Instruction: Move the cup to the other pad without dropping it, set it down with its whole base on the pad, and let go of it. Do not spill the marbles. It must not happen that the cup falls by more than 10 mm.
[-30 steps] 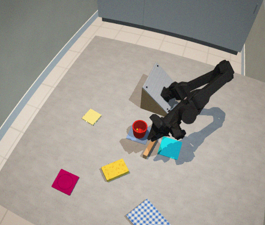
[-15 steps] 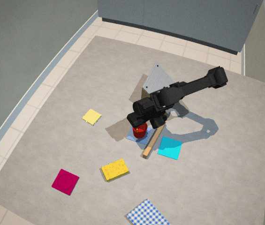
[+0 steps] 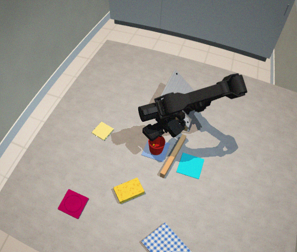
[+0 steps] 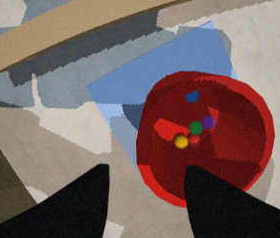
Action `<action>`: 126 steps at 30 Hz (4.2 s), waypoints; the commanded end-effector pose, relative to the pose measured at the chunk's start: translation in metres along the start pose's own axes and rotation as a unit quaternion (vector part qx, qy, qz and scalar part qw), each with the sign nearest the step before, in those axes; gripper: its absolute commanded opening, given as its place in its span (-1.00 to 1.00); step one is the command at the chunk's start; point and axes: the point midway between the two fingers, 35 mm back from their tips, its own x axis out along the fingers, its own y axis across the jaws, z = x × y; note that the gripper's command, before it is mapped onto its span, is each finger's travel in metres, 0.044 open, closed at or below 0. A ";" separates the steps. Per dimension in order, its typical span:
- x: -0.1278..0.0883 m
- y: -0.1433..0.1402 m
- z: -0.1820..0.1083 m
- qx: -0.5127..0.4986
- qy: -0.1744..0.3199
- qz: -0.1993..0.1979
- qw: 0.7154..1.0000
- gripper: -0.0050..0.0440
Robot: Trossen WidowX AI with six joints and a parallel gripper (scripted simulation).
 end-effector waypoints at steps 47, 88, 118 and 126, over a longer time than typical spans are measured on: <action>0.061 -0.003 0.002 -0.006 -0.002 -0.005 1.000 -0.19; 0.038 -0.006 0.001 -0.008 0.000 -0.007 1.000 -0.80; -0.002 0.000 0.000 -0.003 -0.003 -0.002 1.000 -0.80; -0.002 0.000 0.000 -0.003 -0.003 -0.002 1.000 -0.80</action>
